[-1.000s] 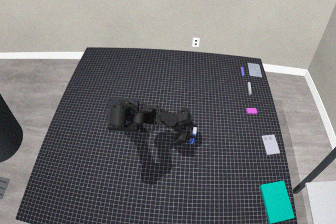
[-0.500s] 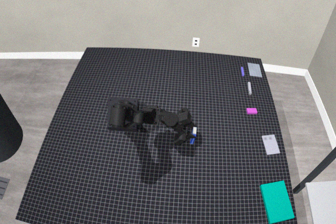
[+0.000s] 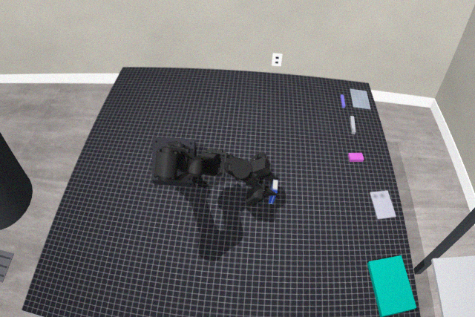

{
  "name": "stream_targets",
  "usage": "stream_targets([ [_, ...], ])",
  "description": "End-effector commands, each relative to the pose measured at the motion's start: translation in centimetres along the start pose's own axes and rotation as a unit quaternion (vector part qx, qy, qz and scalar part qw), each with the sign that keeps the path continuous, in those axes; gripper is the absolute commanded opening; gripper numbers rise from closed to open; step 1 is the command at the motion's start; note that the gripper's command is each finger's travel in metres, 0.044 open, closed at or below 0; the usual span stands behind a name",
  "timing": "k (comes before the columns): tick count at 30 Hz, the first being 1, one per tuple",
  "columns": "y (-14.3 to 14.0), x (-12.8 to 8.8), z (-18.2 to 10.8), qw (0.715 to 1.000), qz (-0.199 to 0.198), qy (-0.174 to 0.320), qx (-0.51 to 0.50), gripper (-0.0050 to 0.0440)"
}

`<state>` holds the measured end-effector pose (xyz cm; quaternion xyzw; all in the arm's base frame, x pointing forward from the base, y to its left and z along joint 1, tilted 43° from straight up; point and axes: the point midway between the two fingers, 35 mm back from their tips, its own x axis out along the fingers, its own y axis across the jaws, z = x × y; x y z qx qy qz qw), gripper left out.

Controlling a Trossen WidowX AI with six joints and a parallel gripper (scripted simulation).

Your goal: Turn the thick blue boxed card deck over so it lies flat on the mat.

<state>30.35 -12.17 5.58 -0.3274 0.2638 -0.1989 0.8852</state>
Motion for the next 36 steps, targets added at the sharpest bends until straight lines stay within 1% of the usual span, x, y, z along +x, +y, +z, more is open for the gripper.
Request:
stream_targets([
  [1,-0.4,0.0,0.3,1.0,-0.007,0.004,0.005,0.0261],
  [6,-0.4,-0.4,0.3,0.999,-0.007,0.039,0.005,0.0261],
  [13,-0.4,-0.7,0.2,0.999,-0.007,0.042,0.006,0.0261],
  [18,-0.4,-1.0,0.1,0.997,-0.007,0.08,0.006,0.0261],
  [20,-0.4,-1.3,0.0,0.997,-0.007,0.08,0.006,0.0261],
  [36,-0.2,-1.4,-0.6,0.996,-0.004,0.088,0.003,0.0261],
])
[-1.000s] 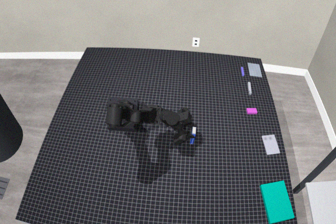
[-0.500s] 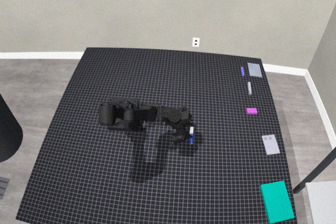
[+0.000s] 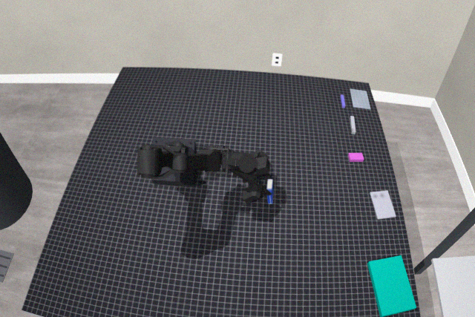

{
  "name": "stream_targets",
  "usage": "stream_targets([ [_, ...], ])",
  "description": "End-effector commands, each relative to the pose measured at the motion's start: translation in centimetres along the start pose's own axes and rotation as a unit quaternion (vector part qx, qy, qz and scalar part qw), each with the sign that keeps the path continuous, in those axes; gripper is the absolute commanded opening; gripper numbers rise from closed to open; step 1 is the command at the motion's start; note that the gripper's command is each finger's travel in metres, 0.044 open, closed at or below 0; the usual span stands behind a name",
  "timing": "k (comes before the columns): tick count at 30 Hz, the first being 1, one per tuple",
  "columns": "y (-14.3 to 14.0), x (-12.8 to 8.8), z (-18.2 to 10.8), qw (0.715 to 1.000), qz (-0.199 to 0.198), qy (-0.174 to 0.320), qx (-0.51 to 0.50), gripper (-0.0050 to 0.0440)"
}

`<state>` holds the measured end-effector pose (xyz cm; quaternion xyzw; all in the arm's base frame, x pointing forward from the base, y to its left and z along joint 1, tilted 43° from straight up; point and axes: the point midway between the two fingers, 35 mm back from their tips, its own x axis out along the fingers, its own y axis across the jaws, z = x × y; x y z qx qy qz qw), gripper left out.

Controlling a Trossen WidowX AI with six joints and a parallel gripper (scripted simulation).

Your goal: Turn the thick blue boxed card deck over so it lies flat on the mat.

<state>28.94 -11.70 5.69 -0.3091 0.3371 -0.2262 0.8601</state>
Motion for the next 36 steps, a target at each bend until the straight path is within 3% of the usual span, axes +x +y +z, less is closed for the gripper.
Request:
stream_targets([
  [1,-0.19,0.0,-0.04,1.0,-0.004,0.004,0.002,0.0261],
  [24,-0.37,-0.06,0.47,1.0,-0.006,0.006,0.007,0.0261],
  [36,-0.38,-0.7,-0.12,0.997,-0.006,0.075,0.007,0.0261],
])
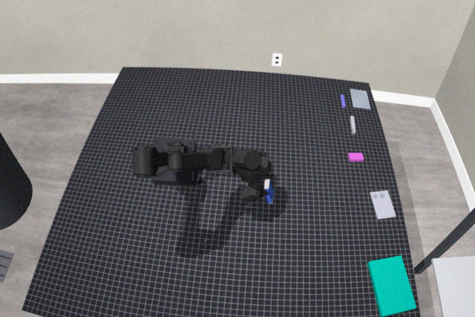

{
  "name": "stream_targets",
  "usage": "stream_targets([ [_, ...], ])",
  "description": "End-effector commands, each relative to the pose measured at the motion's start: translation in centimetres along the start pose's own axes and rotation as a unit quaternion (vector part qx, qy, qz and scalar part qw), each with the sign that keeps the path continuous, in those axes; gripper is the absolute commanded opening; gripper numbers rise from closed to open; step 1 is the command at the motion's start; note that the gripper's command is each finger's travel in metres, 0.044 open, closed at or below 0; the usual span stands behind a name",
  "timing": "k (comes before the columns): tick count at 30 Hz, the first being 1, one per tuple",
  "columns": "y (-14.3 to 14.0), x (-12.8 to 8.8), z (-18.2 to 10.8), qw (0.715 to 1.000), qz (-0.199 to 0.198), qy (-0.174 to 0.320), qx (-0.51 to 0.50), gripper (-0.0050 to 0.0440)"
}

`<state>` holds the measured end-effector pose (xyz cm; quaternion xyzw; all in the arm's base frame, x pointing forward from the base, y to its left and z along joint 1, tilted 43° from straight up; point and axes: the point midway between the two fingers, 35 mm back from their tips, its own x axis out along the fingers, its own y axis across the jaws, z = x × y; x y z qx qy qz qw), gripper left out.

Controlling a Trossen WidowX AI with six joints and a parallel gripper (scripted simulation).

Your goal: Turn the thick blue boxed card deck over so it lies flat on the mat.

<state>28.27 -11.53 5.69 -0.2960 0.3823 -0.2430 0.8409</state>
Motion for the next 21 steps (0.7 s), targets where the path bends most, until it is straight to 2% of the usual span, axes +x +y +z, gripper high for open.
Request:
stream_targets([
  [1,-0.39,-0.27,0.13,1.0,-0.005,0.025,0.007,0.0261],
  [21,-0.19,-0.24,-0.72,0.999,-0.003,0.035,0.002,0.0261],
])
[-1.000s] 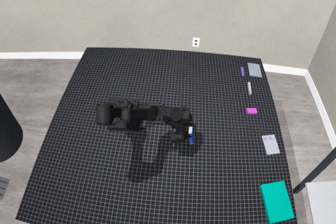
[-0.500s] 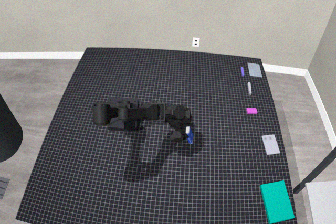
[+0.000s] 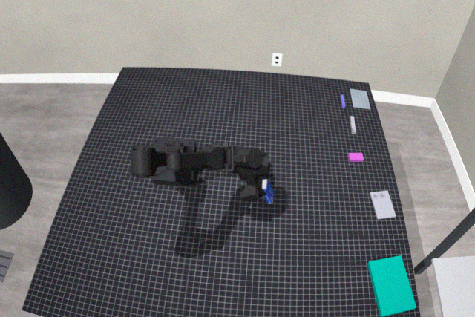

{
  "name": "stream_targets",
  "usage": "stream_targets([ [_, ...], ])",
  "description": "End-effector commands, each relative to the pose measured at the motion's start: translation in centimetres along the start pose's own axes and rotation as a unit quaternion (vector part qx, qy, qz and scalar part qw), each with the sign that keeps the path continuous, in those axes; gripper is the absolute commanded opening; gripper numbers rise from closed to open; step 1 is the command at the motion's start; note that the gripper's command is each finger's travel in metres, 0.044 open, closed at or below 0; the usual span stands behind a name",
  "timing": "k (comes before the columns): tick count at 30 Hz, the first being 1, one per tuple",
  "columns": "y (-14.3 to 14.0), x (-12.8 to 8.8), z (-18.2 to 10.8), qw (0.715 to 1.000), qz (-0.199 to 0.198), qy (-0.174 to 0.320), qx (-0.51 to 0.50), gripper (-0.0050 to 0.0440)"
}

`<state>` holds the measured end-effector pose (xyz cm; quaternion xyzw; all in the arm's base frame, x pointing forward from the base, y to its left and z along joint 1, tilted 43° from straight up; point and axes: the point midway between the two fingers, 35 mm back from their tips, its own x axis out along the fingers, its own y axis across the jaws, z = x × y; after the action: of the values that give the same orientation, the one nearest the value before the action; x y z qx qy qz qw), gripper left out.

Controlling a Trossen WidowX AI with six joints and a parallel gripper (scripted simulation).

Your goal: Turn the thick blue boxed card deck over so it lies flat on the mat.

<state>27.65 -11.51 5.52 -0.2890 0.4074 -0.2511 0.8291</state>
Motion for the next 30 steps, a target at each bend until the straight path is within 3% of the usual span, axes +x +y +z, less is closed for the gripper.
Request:
stream_targets([
  [1,-0.2,0.06,-0.13,1.0,-0.004,0.005,0.002,0.0261],
  [20,-0.29,0.09,0.22,1.0,-0.004,0.005,0.005,0.0261],
  [30,-0.19,-0.07,-0.43,0.999,-0.003,0.053,0.004,0.0261],
])
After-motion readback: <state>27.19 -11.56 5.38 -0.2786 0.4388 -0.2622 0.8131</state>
